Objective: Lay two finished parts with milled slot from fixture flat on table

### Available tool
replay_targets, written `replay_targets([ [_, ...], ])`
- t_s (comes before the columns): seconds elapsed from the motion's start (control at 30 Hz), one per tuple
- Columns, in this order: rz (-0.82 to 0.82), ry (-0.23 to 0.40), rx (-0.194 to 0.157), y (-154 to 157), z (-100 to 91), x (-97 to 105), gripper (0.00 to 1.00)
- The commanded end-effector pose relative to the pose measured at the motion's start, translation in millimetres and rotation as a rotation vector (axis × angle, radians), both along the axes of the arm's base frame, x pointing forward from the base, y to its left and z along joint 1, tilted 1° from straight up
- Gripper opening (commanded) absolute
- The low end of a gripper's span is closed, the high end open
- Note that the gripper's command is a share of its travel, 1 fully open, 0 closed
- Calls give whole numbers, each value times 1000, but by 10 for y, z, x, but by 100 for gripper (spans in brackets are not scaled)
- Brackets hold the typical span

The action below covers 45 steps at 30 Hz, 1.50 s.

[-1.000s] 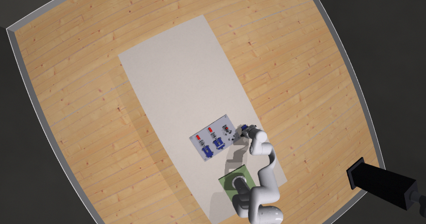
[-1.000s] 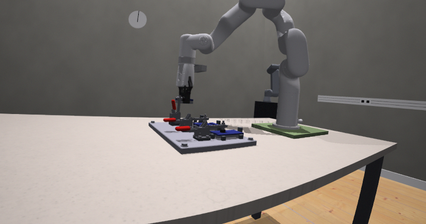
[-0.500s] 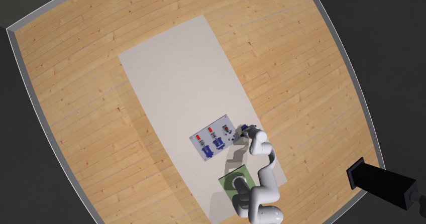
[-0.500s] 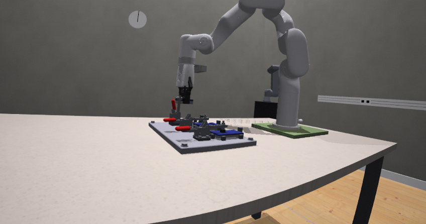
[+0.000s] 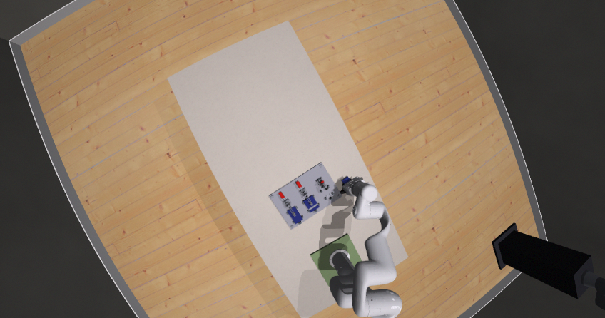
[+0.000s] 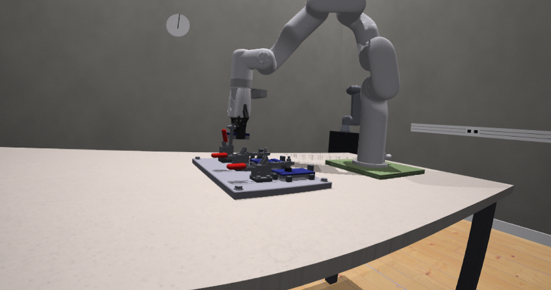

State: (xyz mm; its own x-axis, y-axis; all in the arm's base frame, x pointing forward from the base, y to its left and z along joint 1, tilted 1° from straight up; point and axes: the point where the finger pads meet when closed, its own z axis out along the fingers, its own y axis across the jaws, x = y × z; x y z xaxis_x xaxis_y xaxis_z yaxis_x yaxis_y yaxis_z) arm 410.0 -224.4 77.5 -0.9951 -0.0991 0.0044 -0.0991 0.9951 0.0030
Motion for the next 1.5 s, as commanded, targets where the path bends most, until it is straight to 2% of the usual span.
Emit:
replay_targets([
  [0.0, 0, -3, -2, -6, -87, 12, 0],
  [0.27, 0, -3, -2, -5, -289, 13, 0],
  [0.8, 0, -3, -2, -3, -573, 14, 0],
  [1.47, 0, -3, -2, -3, -635, 14, 0],
])
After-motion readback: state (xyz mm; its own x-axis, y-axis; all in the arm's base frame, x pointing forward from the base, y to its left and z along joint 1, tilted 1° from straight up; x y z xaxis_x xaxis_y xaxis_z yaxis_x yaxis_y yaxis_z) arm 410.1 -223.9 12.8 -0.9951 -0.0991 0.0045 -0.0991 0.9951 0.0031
